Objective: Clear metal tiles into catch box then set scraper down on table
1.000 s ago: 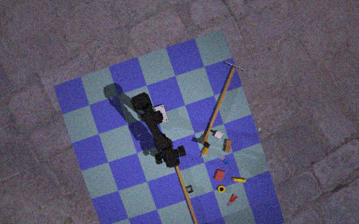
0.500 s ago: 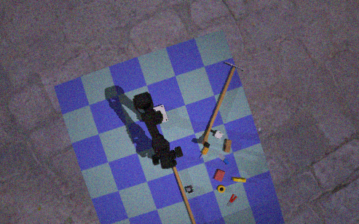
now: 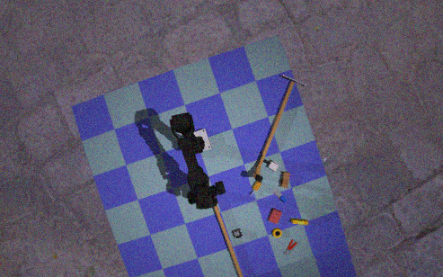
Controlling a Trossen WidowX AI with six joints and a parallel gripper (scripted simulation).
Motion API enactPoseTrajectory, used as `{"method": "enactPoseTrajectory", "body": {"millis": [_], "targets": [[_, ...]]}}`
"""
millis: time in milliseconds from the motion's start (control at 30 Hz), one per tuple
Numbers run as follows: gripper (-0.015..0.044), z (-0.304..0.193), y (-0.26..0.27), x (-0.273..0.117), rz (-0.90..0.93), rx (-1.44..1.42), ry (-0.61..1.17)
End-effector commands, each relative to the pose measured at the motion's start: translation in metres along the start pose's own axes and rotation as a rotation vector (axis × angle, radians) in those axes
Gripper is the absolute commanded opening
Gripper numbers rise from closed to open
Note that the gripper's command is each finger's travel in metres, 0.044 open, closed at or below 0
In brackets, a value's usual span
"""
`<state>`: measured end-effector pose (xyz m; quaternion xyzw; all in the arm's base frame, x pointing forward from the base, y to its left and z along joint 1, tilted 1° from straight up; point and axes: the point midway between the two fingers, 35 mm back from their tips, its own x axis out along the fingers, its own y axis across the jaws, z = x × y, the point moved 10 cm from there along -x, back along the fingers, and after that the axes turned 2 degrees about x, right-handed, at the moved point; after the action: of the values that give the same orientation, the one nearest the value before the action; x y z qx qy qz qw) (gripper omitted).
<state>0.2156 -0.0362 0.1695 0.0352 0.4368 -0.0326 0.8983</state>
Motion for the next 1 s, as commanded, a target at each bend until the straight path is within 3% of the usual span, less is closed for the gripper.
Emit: {"method": "enactPoseTrajectory", "body": {"millis": [0, 967], "targets": [[0.0000, 0.001, -0.006, -0.001, -0.004, 0.003, -0.005], [0.0000, 0.006, -0.027, -0.001, -0.003, 0.001, -0.009]]}}
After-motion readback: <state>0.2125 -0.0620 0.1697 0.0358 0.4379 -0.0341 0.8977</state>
